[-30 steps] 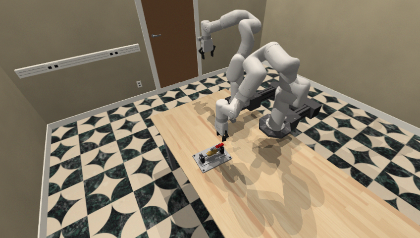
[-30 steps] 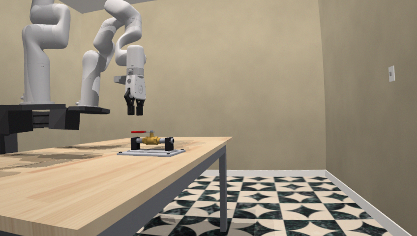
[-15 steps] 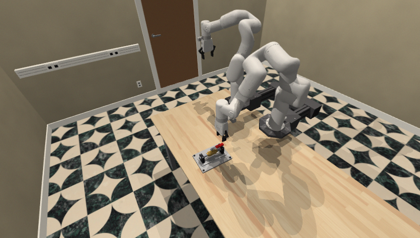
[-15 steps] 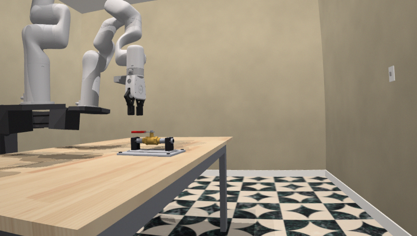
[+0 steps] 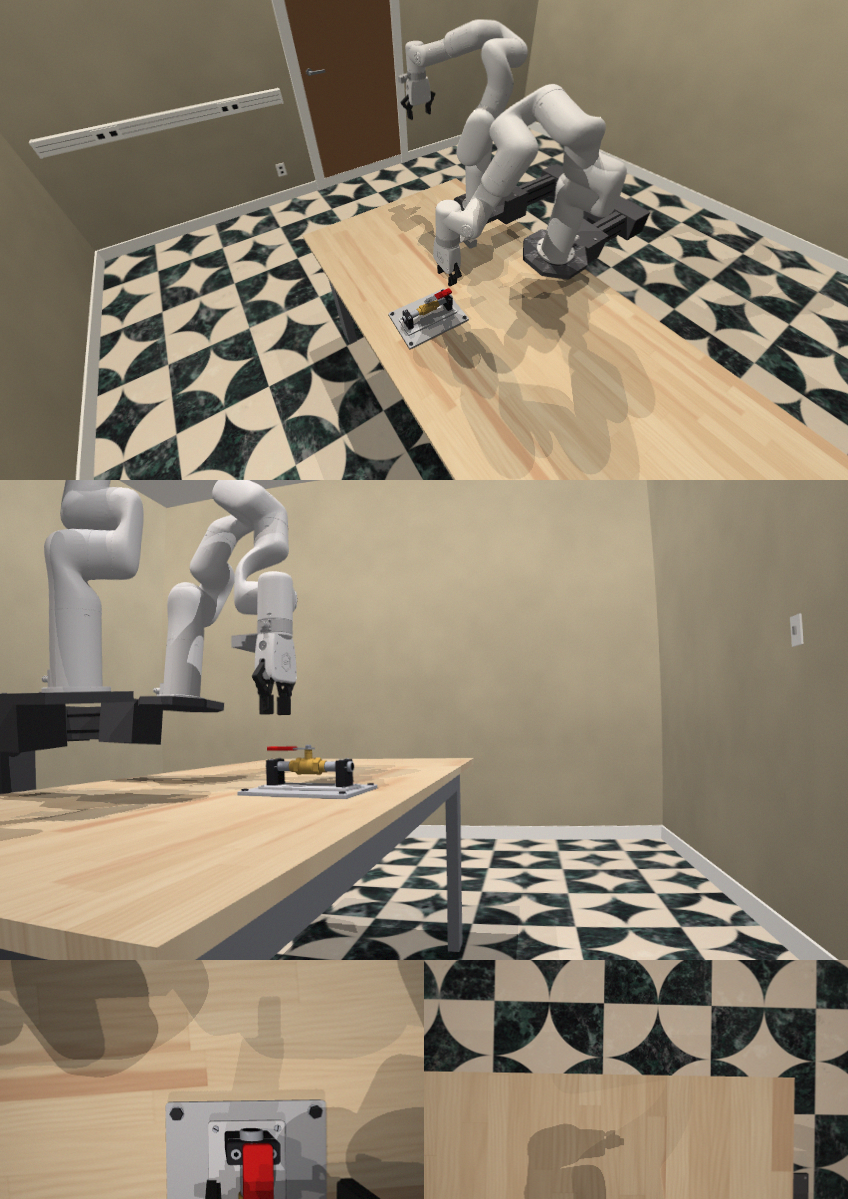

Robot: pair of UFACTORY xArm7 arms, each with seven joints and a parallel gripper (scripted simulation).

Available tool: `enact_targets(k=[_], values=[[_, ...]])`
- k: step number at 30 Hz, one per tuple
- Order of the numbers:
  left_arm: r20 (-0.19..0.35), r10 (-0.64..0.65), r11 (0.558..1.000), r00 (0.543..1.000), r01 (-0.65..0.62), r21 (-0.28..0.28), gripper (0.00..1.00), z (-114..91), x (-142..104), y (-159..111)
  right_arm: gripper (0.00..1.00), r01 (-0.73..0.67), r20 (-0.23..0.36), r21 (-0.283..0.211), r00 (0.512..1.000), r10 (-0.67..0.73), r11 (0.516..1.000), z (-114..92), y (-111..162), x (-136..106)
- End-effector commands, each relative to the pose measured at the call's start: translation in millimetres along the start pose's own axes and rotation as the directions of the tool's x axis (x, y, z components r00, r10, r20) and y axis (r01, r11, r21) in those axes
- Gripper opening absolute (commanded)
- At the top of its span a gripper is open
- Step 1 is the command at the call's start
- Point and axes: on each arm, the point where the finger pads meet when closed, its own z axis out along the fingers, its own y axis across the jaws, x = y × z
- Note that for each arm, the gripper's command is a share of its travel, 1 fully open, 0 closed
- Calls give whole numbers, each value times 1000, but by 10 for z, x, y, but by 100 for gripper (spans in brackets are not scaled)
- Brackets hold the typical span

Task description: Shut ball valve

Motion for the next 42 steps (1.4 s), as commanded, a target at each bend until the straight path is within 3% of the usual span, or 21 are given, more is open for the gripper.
enact_targets(k=[1, 42], values=[[4, 0, 1000, 1000, 0, 2, 69, -2, -15, -7, 100, 0, -5, 1, 1000, 0, 1000, -16, -1, 12], [4, 0, 1000, 1000, 0, 2, 69, 485, -14, -8, 100, 0, -5, 1, 1000, 0, 1000, -16, -1, 12]])
